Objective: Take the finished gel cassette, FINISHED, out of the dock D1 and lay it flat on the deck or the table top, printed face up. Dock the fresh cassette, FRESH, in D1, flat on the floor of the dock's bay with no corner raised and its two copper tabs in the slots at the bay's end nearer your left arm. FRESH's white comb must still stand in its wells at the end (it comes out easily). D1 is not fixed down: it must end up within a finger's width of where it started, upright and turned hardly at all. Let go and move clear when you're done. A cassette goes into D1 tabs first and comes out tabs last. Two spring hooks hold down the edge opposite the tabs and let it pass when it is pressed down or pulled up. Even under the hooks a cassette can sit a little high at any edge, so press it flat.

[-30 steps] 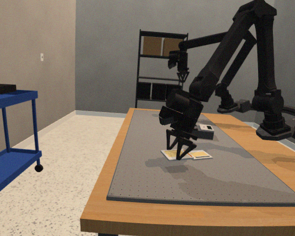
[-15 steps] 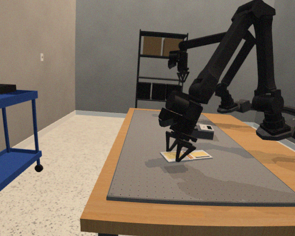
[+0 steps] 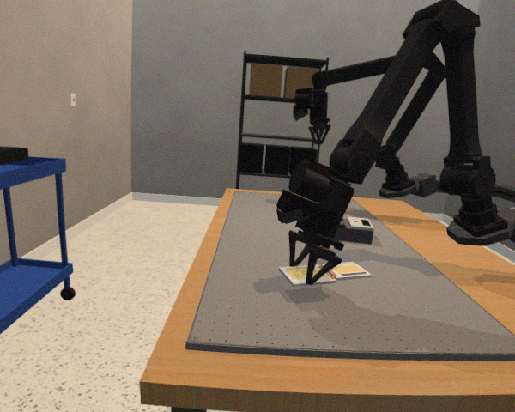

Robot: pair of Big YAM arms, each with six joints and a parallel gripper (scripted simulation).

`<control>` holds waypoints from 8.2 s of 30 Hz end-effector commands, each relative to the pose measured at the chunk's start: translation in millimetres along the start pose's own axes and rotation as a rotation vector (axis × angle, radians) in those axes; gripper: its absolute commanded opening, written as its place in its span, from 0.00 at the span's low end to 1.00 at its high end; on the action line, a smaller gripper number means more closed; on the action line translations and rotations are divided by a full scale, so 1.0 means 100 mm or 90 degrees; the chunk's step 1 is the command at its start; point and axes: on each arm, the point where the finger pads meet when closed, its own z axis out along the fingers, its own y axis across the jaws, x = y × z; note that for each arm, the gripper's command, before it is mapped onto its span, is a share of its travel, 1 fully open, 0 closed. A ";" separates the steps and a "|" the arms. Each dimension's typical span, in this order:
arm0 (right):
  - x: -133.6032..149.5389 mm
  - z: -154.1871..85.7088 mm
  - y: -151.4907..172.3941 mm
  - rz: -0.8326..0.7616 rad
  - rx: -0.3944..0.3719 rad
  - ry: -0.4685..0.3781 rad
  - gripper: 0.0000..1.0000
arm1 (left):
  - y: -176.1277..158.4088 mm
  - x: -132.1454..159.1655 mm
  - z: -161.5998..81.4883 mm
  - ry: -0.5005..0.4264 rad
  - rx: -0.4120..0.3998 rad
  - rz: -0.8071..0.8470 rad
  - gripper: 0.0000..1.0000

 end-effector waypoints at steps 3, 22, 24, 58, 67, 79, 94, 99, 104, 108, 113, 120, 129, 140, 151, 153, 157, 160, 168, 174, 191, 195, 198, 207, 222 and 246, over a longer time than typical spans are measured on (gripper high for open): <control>-0.19 -0.25 -0.04 0.007 0.012 -0.029 1.00 | -0.06 0.08 0.10 0.009 0.004 -0.002 0.00; -0.19 -0.25 -0.04 0.007 0.012 -0.029 1.00 | -0.10 0.11 0.17 0.009 0.008 0.001 0.00; -0.19 -0.25 -0.04 0.007 0.012 -0.029 1.00 | -0.10 0.11 0.17 0.009 0.008 0.001 0.00; -0.19 -0.25 -0.04 0.007 0.012 -0.029 1.00 | -0.09 0.20 0.30 0.012 0.007 0.000 0.00; -0.19 -0.25 -0.04 0.007 0.012 -0.029 1.00 | -0.09 0.21 0.34 0.008 0.007 0.001 0.00; -0.19 -0.25 -0.04 0.007 0.012 -0.029 1.00 | -0.10 0.21 0.39 0.008 0.007 0.001 0.00; -0.19 -0.25 -0.04 0.007 0.012 -0.029 1.00 | -0.04 0.15 0.31 0.002 0.003 0.001 0.00; -0.19 -0.25 -0.04 0.007 0.012 -0.029 1.00 | -0.04 0.15 0.31 0.002 0.003 0.001 0.00; -0.19 -0.25 -0.04 0.007 0.012 -0.029 1.00 | -0.03 0.14 0.31 -0.001 0.001 0.001 0.92; -0.19 -0.25 -0.04 0.007 0.012 -0.029 1.00 | -0.03 0.14 0.31 -0.001 0.001 0.001 0.92; -0.19 -0.25 -0.04 0.007 0.012 -0.029 1.00 | -0.03 0.14 0.31 -0.001 0.001 0.001 0.92; -0.19 -0.25 -0.04 0.007 0.012 -0.029 1.00 | -0.03 0.14 0.31 -0.001 0.001 0.001 0.98; -0.19 -0.25 -0.04 0.007 0.012 -0.029 1.00 | -0.03 0.14 0.31 -0.001 0.001 0.001 0.98; -0.19 -0.25 -0.04 0.007 0.012 -0.029 1.00 | -0.03 0.14 0.27 -0.001 0.001 0.001 0.98; -0.19 -0.25 -0.04 0.007 0.012 -0.029 1.00 | -0.03 0.14 0.27 -0.001 0.001 0.001 0.98; -0.19 -0.25 -0.04 0.007 0.012 -0.029 1.00 | -0.03 0.14 0.25 -0.002 0.001 0.001 0.98; -0.19 -0.25 -0.04 0.007 0.012 -0.029 1.00 | -0.03 0.14 0.23 -0.002 0.001 0.001 0.98; -0.19 -0.25 -0.04 0.007 0.012 -0.029 1.00 | -0.03 0.14 0.23 -0.002 0.001 0.001 0.98; -0.19 -0.25 -0.04 0.007 0.012 -0.029 1.00 | -0.03 0.14 0.23 -0.002 0.001 0.001 0.98; -0.19 -0.25 -0.04 0.007 0.012 -0.029 1.00 | -0.03 0.12 0.19 -0.007 0.001 0.002 0.98; -0.19 -0.25 -0.04 0.007 0.012 -0.029 1.00 | -0.03 0.11 0.15 -0.007 0.001 0.002 0.98; -0.19 -0.25 -0.04 0.007 0.012 -0.029 1.00 | -0.03 0.11 0.15 -0.007 0.001 0.002 0.98; -0.19 -0.25 -0.04 0.007 0.012 -0.029 1.00 | -0.03 0.11 0.15 -0.007 0.001 0.002 0.98; -0.19 -0.25 -0.04 0.007 0.012 -0.029 1.00 | -0.02 0.13 0.13 -0.005 0.001 0.002 0.98; -0.19 -0.25 -0.04 0.007 0.012 -0.029 1.00 | -0.02 0.13 0.11 -0.005 0.001 0.002 0.98; -0.19 -0.25 -0.04 0.007 0.012 -0.029 1.00 | 0.01 0.12 0.04 -0.007 -0.001 0.002 0.98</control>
